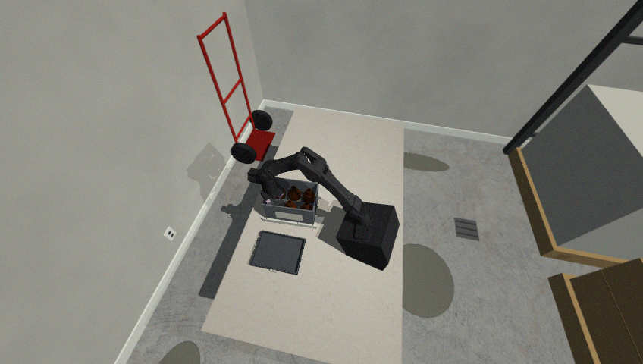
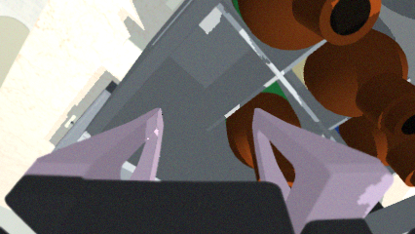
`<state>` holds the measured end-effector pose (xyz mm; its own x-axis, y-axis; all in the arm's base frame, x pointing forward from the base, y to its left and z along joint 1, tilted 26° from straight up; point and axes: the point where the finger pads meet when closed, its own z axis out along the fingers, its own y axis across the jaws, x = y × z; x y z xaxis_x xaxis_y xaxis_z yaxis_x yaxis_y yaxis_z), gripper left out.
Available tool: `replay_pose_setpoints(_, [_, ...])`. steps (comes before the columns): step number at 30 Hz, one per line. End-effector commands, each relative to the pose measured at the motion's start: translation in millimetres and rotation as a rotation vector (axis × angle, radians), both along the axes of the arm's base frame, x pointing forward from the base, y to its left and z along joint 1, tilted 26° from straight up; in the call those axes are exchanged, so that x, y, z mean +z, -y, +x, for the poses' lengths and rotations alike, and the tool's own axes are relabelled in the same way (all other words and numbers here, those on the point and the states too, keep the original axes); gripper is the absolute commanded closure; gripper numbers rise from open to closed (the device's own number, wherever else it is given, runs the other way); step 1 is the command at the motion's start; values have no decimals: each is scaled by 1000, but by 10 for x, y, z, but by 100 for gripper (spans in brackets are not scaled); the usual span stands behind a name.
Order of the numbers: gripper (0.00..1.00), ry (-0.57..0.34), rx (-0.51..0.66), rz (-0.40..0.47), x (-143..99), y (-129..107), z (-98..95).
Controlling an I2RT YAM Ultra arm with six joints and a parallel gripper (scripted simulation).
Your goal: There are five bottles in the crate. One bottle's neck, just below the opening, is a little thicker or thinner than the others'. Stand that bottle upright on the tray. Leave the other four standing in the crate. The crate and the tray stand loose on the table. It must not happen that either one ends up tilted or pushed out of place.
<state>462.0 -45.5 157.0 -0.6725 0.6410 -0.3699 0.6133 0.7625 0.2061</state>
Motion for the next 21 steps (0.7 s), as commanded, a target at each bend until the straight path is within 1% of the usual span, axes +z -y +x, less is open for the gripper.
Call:
replay_pose_setpoints(1, [39, 19, -2, -7, -5, 43, 42])
replay_pose_setpoints(2, [39, 4, 0, -6, -76, 36, 31])
replay_pose_setpoints(4, [39, 24, 0, -7, -13, 39, 71])
replay_pose_setpoints(6, [39, 33, -1, -8, 26, 41, 50])
replay_pose_setpoints(7, [39, 40, -1, -9, 45, 44, 69])
replay_pose_setpoints(11, [39, 20, -2, -7, -49, 47, 65])
replay_pose_setpoints(16, [39, 12, -2, -6, -87, 48, 59])
replay_pose_setpoints(18, [39, 26, -2, -7, -35, 50, 87])
replay_pose_setpoints(21, [39, 37, -2, -8, 20, 50, 79])
